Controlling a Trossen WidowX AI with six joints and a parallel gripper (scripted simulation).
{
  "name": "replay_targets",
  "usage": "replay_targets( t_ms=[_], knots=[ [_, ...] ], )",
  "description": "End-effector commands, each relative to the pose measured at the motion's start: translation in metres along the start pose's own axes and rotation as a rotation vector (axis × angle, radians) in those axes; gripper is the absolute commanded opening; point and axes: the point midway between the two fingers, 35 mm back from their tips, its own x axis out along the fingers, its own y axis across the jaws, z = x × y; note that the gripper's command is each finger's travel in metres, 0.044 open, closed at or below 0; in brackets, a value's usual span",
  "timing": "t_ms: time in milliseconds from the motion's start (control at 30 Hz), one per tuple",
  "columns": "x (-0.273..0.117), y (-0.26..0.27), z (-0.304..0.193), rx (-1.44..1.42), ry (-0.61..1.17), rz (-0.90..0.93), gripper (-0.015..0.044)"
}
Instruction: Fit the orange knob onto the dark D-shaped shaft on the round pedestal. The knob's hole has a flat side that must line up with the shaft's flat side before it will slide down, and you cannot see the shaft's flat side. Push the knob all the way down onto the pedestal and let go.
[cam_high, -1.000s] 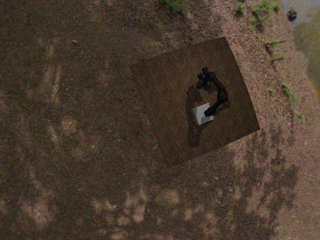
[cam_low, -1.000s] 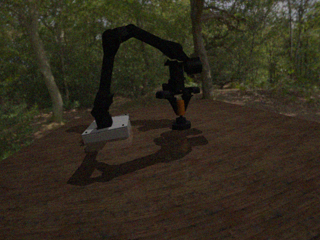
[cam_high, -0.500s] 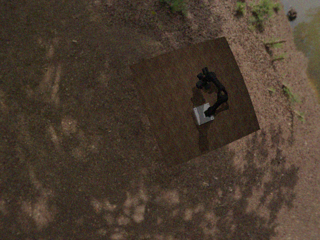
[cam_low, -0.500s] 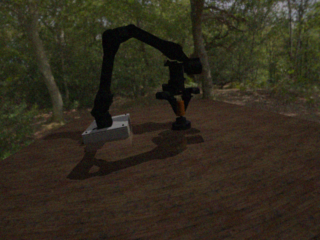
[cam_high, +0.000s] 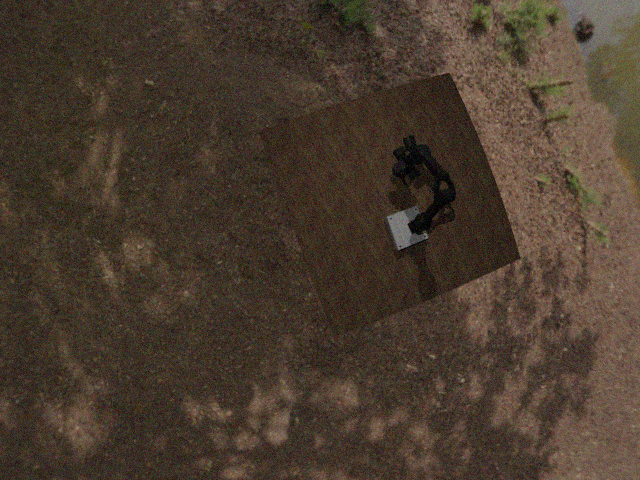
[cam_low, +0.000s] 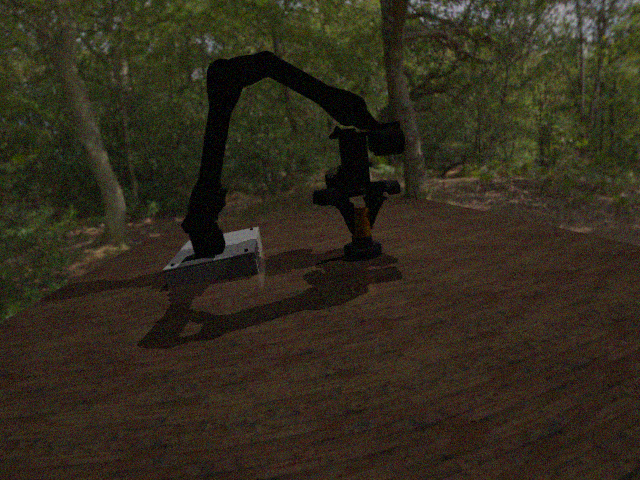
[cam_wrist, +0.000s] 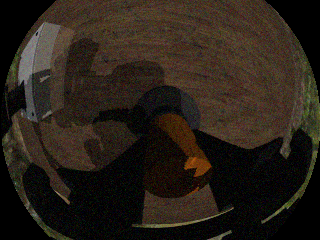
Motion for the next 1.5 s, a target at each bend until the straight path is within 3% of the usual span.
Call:
replay_targets(
  t_ms=[0,200,767,967,1167,1467],
  knots=[
    [0.0,0.0,0.0,0.0,0.0,0.0,0.0],
    [0.0,0.0,0.0,0.0,0.0,0.0,0.0],
    [0.0,0.0,0.0,0.0,0.0,0.0,0.044],
    [-0.01,-0.002,0.0,0.0,0.0,0.0,0.044],
    [-0.092,-0.001,0.0,0.0,-0.001,0.0,0.044],
    [-0.095,-0.002,0.0,0.0,-0.001,0.0,0.044]
  ],
)
